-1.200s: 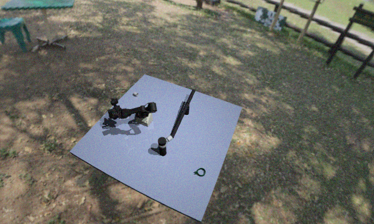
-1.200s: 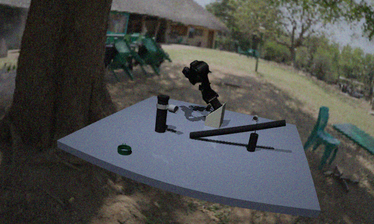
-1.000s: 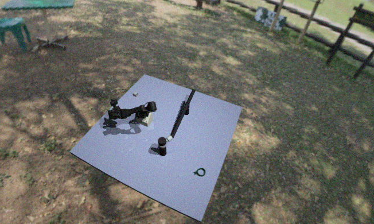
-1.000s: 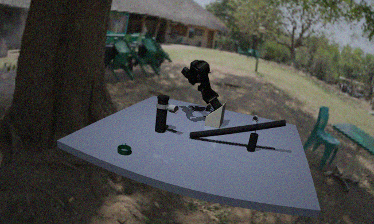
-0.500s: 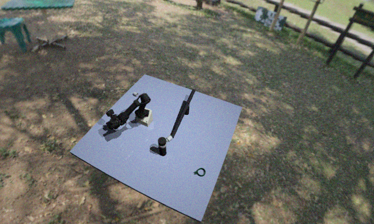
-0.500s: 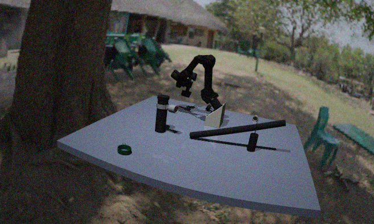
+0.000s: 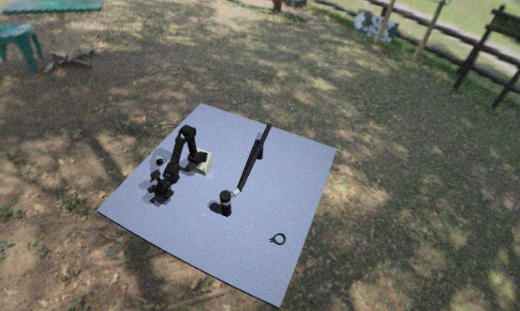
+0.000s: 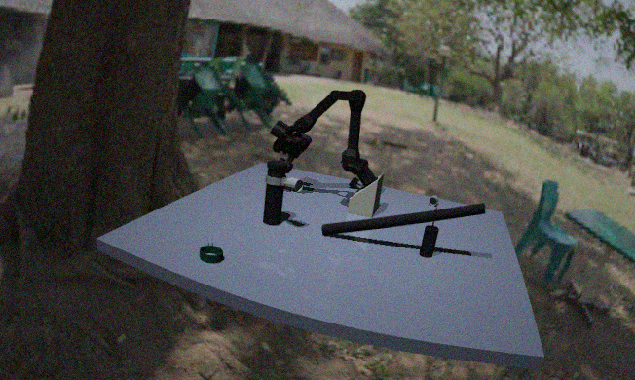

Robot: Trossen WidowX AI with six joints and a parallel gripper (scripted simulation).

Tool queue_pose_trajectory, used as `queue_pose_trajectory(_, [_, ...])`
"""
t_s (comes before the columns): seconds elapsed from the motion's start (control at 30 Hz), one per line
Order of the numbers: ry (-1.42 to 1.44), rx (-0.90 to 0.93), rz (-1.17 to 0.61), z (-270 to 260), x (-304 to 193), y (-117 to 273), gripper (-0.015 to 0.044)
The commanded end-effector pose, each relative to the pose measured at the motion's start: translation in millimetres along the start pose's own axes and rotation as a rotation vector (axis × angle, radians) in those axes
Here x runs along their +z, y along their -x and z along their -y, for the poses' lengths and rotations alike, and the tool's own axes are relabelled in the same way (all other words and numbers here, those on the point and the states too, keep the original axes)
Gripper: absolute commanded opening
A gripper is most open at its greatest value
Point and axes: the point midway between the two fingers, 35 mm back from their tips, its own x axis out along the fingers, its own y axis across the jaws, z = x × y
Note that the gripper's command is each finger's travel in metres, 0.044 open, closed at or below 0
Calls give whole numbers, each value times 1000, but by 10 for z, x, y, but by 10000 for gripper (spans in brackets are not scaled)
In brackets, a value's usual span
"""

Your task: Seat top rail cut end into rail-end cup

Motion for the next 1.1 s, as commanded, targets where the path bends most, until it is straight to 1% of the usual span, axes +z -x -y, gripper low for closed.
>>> queue_pose_trajectory(0.0, [-56, 155, 52, -405, 187, 196, 440])
queue_pose_trajectory(0.27, [-134, 411, 98, -1019, 396, 664, 440])
queue_pose_trajectory(0.47, [-174, 598, 108, -1402, 487, 1105, 440])
queue_pose_trajectory(0.77, [-180, 939, 98, -1926, 510, 2107, 440])
queue_pose_trajectory(1.07, [-161, 1272, 45, -2116, 347, 3254, 440])
